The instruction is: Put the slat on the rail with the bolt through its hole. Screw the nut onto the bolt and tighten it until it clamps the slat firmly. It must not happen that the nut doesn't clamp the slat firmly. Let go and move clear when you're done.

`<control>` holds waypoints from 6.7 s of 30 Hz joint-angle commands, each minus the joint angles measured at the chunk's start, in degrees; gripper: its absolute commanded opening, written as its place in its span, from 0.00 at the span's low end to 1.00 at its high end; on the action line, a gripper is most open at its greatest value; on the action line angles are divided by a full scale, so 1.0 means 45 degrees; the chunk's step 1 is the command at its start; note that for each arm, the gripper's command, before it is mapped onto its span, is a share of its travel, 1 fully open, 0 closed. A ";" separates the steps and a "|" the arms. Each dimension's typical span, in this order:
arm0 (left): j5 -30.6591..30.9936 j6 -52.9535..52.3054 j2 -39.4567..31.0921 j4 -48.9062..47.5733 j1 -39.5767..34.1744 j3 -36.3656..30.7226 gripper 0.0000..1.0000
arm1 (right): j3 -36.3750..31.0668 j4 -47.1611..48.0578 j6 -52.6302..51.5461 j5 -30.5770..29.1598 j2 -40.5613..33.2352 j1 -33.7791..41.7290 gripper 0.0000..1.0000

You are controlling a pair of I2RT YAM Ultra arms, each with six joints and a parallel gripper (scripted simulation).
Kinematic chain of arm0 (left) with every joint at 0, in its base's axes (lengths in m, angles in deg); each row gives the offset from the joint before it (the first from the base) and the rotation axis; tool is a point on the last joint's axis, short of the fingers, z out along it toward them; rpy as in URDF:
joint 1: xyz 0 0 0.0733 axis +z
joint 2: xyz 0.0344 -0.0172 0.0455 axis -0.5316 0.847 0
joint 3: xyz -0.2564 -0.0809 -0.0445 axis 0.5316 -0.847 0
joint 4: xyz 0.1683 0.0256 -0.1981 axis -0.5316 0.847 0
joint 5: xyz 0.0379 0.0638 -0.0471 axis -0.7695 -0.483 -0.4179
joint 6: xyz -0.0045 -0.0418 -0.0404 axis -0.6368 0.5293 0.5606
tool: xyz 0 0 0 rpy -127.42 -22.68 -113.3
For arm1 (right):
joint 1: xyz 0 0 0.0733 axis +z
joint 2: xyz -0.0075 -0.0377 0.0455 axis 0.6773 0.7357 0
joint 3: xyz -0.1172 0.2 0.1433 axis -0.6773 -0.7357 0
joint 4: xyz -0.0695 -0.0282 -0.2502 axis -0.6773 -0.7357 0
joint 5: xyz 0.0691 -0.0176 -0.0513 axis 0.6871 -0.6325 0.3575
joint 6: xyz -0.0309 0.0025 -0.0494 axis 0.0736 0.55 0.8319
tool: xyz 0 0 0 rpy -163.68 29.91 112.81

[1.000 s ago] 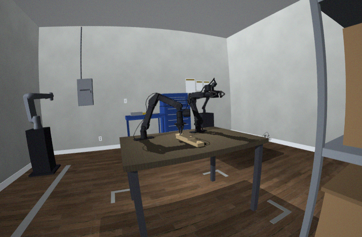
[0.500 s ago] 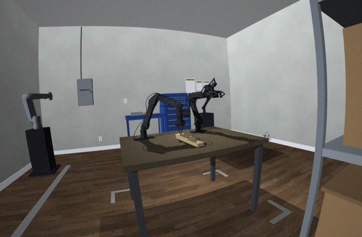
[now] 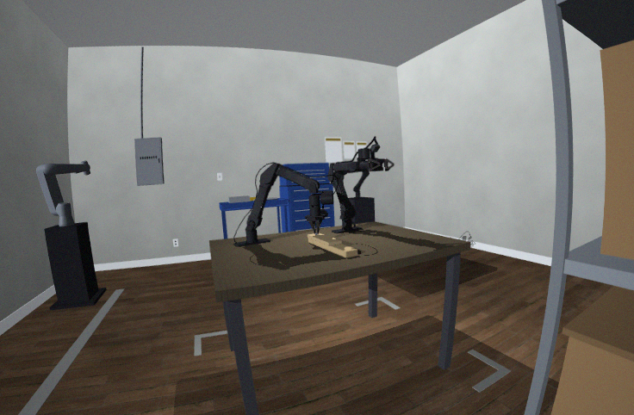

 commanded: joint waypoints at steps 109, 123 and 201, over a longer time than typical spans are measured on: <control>0.0143 -0.0038 -0.0185 -0.0092 0.0077 0.0044 1.00 | -0.0334 0.0403 -2.5583 0.0151 0.0085 0.0117 0.12; 0.0143 -0.0038 -0.0185 -0.0092 0.0077 0.0044 1.00 | -0.0337 0.0406 -2.8631 0.0149 0.0084 0.0117 0.12; 0.0143 -0.0038 -0.0185 -0.0092 0.0077 0.0044 1.00 | -0.0390 0.0458 -4.3521 0.0134 0.0057 0.0125 0.12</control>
